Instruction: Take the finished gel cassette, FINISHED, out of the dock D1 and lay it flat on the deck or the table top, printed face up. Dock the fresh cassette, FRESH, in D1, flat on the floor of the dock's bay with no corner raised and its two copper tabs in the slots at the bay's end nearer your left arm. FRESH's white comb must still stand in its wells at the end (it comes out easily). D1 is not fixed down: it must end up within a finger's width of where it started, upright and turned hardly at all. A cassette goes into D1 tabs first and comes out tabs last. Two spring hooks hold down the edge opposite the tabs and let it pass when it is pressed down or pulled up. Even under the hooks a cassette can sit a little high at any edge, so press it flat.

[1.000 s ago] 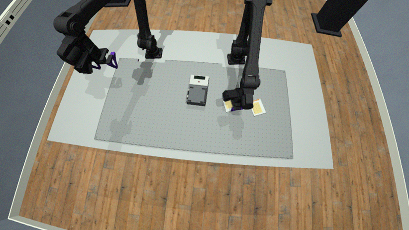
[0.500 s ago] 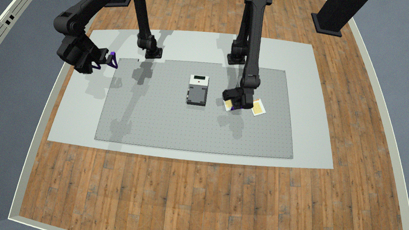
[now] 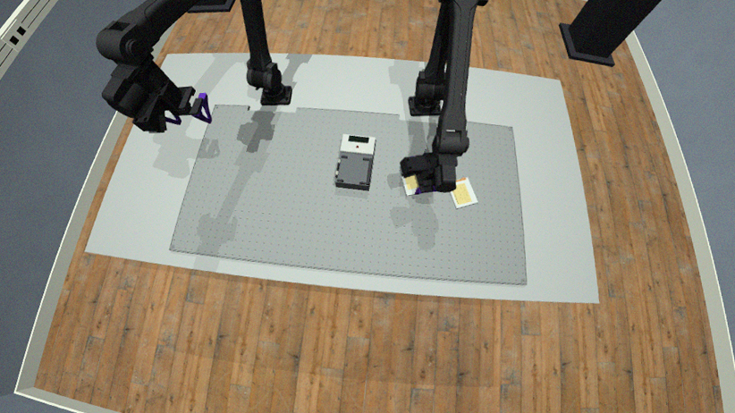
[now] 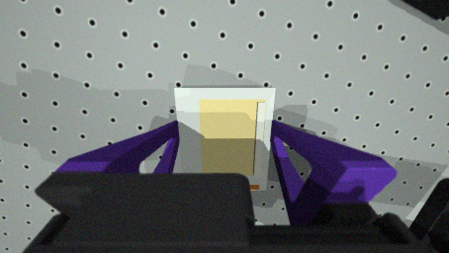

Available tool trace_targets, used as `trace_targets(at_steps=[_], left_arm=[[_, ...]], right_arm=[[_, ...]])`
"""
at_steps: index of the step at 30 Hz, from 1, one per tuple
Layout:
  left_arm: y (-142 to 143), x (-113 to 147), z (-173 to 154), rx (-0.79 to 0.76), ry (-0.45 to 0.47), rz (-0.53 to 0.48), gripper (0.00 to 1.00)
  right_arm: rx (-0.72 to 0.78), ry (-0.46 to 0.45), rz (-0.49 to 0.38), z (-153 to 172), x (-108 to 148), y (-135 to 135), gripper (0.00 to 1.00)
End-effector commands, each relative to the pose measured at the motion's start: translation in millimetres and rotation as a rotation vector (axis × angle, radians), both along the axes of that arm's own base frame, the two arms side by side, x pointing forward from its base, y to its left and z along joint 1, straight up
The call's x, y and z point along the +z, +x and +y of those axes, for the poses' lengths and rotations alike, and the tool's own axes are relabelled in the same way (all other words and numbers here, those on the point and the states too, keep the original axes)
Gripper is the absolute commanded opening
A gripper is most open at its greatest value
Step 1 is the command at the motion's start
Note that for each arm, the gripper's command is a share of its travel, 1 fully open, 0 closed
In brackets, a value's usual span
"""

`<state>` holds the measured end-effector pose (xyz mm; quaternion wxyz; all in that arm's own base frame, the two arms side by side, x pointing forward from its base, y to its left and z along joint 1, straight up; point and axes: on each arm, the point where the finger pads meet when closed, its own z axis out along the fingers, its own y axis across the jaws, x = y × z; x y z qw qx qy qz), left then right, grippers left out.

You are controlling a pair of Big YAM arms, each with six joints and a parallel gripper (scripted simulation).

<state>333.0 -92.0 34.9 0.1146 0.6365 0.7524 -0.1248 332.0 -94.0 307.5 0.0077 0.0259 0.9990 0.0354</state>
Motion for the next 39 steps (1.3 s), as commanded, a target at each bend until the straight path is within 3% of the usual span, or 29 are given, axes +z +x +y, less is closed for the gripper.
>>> trace_targets(at_steps=[1,39], left_arm=[[17.6,21.3,-1.9,-0.001,-0.004,-0.043,0.0],[16.3,59.1,-1.8,-0.001,-0.004,-0.043,0.0]], right_arm=[[-0.021,-0.003,-0.012,-6.7,19.8,9.4,1.0],[-0.021,-0.003,-0.012,-6.7,19.8,9.4,1.0]])
